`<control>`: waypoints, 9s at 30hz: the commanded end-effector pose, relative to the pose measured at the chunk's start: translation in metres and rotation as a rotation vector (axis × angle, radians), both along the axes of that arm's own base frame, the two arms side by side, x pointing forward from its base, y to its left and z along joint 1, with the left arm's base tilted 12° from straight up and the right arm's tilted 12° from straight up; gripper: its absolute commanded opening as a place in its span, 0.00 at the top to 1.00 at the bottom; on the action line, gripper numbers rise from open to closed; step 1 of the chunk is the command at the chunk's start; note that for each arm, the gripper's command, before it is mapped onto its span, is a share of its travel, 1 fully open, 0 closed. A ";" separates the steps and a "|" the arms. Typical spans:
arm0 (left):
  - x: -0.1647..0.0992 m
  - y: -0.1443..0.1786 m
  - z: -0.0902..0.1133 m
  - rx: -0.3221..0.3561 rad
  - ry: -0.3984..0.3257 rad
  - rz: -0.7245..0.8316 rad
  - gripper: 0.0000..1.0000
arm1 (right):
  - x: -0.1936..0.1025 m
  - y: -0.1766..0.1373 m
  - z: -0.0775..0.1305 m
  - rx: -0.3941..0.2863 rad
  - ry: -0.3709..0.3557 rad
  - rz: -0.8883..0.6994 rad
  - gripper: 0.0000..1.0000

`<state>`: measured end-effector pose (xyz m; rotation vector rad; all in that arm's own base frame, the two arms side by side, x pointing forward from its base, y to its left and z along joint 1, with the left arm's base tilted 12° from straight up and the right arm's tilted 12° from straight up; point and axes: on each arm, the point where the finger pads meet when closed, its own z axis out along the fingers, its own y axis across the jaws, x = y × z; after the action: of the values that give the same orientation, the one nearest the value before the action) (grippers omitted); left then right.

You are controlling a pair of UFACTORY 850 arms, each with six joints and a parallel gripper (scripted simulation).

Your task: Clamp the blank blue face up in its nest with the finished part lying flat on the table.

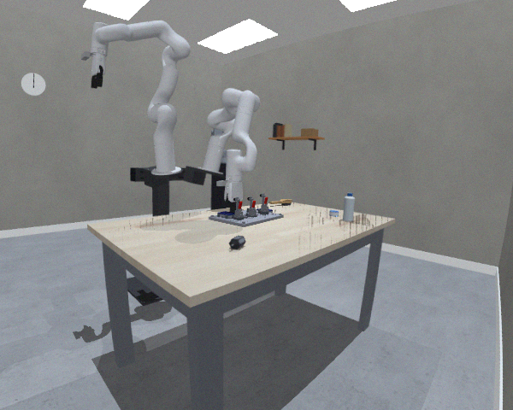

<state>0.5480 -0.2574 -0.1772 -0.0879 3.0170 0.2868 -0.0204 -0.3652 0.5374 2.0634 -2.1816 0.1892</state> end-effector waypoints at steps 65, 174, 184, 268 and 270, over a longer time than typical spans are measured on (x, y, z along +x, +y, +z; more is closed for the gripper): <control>-0.004 0.010 0.044 -0.004 -0.003 -0.001 0.52 | 0.000 0.000 0.001 -0.002 0.000 0.000 0.00; -0.007 -0.066 0.104 -0.004 -0.003 -0.001 0.52 | 0.000 0.000 0.001 -0.002 0.000 0.000 0.00; 0.007 -0.065 0.106 -0.004 -0.003 -0.001 0.52 | 0.000 0.000 0.001 -0.002 0.000 0.000 0.00; 0.081 -0.054 0.074 -0.003 -0.003 -0.001 0.52 | 0.000 0.000 0.001 -0.002 0.000 0.000 0.00; 0.081 -0.054 0.073 -0.003 -0.003 -0.001 0.52 | 0.000 0.000 0.001 -0.002 0.000 0.000 0.00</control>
<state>0.6275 -0.3102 -0.1046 -0.0873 3.0168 0.2835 -0.0204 -0.3652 0.5374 2.0634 -2.1816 0.1892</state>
